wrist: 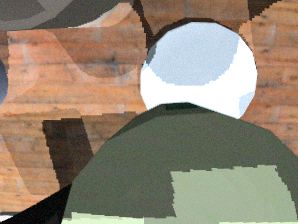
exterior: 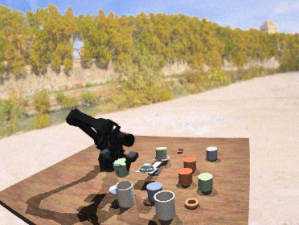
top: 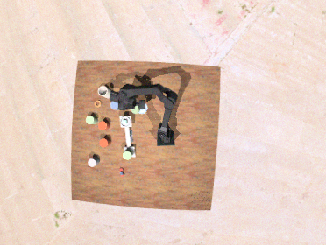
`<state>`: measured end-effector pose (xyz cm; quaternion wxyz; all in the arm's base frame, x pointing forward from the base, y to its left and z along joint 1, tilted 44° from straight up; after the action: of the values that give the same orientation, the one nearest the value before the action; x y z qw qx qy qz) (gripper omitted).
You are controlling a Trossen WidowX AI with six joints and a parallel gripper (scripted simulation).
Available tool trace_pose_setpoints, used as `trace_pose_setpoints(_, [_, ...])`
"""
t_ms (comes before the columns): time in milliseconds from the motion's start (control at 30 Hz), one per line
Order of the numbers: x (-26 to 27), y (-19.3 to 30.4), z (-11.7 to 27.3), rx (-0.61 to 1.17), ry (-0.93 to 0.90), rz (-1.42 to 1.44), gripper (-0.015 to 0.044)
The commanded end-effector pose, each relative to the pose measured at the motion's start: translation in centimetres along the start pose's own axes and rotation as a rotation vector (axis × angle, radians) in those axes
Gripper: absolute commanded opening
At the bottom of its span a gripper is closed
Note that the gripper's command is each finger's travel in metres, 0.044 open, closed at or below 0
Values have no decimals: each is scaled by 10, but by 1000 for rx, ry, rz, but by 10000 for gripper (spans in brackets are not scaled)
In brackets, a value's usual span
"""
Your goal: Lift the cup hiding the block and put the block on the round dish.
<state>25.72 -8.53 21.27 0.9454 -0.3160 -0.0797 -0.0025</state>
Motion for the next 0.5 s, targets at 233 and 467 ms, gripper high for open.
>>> trace_pose_setpoints(233, [-26, -24, -10, 4, -12, 1, 0])
trace_pose_setpoints(467, [-43, -38, -15, -4, -21, 1, 0])
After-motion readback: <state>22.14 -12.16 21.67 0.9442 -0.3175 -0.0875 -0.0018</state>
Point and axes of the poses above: the point midway between the two fingers, 35 mm back from their tips, its own z axis back along the fingers, its own x axis across the jaws, y = z × x, the point moved 2 cm from there along z, back along the fingers, and after that the axes turned 14 degrees about -z, right-handed, at the moved point
